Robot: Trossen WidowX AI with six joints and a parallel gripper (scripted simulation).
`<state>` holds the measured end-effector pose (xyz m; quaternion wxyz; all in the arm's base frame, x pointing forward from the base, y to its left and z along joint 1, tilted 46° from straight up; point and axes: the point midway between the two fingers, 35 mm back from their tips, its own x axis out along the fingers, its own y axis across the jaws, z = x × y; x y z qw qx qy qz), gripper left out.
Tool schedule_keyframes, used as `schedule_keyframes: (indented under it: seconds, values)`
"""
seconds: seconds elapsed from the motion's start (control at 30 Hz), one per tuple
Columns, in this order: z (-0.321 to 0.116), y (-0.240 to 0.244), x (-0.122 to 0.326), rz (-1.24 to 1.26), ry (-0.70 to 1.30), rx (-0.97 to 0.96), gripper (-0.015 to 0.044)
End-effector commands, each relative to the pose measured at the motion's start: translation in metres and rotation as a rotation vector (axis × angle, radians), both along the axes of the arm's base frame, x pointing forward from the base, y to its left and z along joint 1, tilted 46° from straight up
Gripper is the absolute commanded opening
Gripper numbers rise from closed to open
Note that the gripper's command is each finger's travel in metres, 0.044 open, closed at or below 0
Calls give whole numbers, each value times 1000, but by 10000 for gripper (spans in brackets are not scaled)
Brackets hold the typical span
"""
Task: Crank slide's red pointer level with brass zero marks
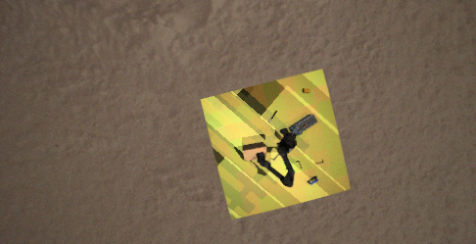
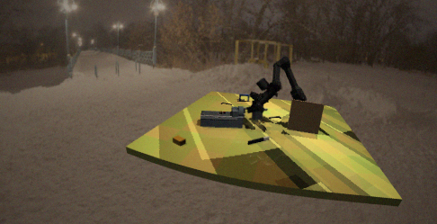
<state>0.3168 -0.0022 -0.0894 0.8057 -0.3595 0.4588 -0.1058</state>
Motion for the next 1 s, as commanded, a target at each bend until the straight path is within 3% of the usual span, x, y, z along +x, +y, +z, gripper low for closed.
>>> schedule_keyframes:
  seconds: [0.0, 0.97]
  values:
    - [-8, 4, -2, 11, 12, 12, 0]
    - [-38, -10, -10, 11, 12, 11, 0]
